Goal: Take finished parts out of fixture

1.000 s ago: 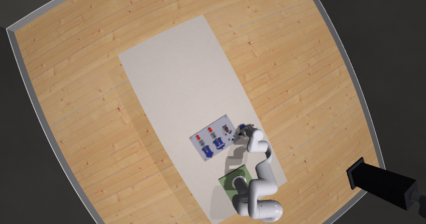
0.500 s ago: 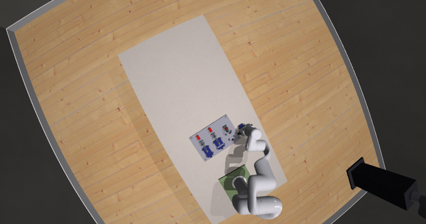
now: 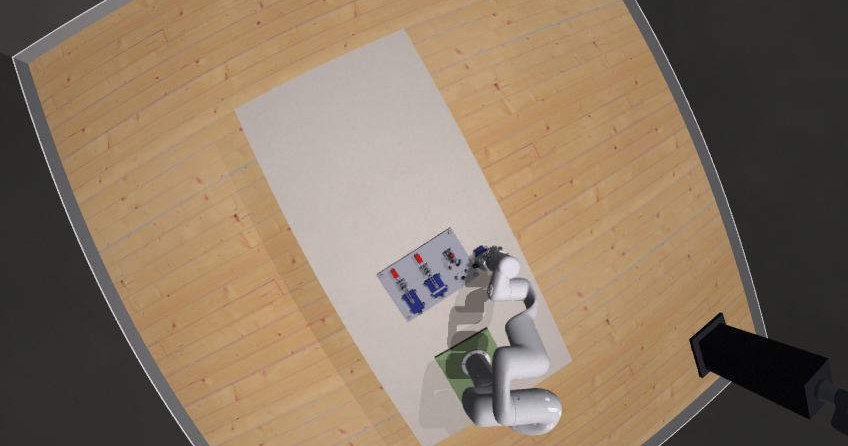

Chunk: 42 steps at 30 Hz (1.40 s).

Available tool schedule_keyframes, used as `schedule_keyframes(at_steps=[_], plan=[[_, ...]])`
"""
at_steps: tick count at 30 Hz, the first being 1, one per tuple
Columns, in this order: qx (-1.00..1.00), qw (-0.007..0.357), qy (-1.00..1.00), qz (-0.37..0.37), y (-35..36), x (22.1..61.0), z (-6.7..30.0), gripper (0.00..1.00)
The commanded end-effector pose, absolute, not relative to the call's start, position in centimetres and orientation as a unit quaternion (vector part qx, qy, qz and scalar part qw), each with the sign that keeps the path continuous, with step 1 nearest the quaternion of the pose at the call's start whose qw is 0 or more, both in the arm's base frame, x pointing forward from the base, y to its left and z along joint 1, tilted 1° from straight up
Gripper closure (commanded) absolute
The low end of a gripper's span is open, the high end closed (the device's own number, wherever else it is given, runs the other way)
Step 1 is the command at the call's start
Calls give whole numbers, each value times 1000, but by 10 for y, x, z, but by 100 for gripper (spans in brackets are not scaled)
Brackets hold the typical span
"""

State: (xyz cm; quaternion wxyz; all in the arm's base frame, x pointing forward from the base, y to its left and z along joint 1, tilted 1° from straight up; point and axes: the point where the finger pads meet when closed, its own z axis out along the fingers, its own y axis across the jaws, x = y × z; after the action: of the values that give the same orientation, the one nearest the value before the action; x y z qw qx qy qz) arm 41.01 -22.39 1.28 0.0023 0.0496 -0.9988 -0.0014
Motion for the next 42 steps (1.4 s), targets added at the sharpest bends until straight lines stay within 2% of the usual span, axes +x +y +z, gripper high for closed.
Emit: schedule_keyframes(at_steps=[1,42], plan=[[50,1,-999,0,-225,411,14,100],[50,1,-999,0,-225,412,7,100]])
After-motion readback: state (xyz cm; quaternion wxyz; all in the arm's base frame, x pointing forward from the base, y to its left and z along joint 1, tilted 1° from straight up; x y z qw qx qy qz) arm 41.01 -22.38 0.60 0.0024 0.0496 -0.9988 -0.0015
